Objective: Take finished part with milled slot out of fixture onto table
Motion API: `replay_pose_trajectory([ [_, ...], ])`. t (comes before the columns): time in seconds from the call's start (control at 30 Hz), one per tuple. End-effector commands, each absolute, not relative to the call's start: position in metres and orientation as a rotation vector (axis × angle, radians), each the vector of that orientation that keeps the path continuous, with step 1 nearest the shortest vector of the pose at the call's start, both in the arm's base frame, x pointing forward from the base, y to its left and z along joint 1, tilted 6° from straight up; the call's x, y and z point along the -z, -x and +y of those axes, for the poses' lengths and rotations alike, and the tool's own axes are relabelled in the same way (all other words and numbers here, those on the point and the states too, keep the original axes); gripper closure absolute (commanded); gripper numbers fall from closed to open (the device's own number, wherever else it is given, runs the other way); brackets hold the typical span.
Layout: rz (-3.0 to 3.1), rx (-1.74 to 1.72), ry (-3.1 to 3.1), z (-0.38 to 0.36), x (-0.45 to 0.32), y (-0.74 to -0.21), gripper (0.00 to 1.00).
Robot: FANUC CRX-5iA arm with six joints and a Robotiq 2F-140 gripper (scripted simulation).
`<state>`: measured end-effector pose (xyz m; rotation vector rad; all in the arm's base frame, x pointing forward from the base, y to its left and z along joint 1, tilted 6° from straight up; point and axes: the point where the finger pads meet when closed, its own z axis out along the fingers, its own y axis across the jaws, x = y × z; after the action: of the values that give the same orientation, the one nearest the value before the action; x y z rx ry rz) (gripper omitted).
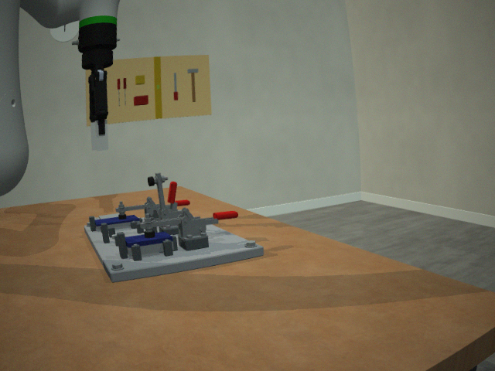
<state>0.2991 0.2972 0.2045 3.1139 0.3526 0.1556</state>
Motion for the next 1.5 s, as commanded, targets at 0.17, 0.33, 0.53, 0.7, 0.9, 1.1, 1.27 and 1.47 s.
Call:
replay_pose_trajectory([
  [0.17,0.353,-0.155,-3.114,0.2972,-0.2215,-0.2974,0.46],
  [0.33,0.353,-0.155,-3.114,0.2972,-0.2254,-0.297,0.46],
  [0.53,0.353,-0.155,-3.114,0.2972,-0.2259,-0.2969,0.46],
  [0.7,0.353,-0.155,-3.114,0.2972,-0.226,-0.2969,0.46],
  [0.9,0.353,-0.155,-3.114,0.2972,-0.2259,-0.2969,0.46],
  [1.1,0.353,-0.155,-3.114,0.2972,-0.2259,-0.2969,0.46],
  [1.27,0.353,-0.155,-3.114,0.2972,-0.2259,-0.2969,0.46],
  [1.47,0.353,-0.155,-3.114,0.2972,-0.2259,-0.2969,0.46],
])
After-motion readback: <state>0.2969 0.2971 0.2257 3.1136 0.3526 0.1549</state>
